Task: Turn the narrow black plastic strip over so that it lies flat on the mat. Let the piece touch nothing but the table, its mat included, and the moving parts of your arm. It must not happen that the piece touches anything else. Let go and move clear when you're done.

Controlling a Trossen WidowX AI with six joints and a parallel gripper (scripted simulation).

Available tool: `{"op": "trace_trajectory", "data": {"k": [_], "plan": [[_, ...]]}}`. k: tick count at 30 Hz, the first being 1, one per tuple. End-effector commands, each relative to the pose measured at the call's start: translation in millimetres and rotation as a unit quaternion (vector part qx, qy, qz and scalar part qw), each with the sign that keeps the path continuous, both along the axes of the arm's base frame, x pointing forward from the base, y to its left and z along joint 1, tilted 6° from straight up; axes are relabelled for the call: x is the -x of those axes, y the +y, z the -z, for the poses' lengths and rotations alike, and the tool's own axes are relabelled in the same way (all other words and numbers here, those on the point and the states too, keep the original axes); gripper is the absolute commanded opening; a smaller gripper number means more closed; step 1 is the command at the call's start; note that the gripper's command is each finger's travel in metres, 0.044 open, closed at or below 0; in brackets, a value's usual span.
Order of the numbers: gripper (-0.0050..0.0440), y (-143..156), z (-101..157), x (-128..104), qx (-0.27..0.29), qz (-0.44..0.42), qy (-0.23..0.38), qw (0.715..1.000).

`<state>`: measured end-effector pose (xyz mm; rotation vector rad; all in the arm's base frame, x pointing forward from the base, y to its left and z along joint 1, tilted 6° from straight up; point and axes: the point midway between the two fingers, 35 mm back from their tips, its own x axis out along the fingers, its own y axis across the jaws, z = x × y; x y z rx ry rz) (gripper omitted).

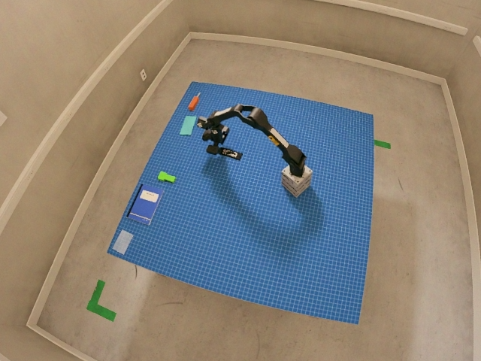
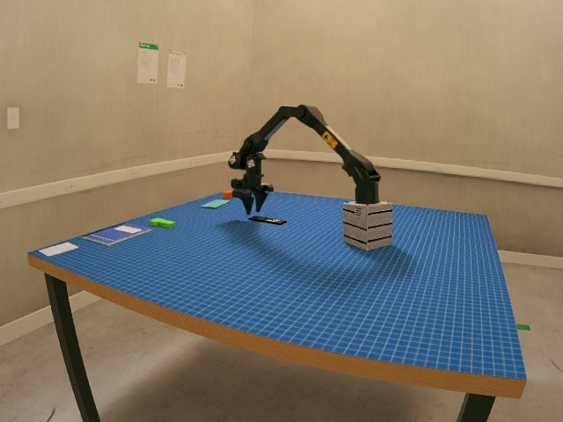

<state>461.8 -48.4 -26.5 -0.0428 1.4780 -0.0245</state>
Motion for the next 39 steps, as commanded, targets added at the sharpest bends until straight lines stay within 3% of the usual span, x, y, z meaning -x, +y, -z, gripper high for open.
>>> {"op": "trace_trajectory", "data": {"k": [1,39], "plan": [[0.0277,-1.7,-8.3,-5.6,0.002,0.0,-0.012,1.0],[0.0277,-1.7,-5.2,-4.9,0.002,0.0,-0.009,1.0]]}}
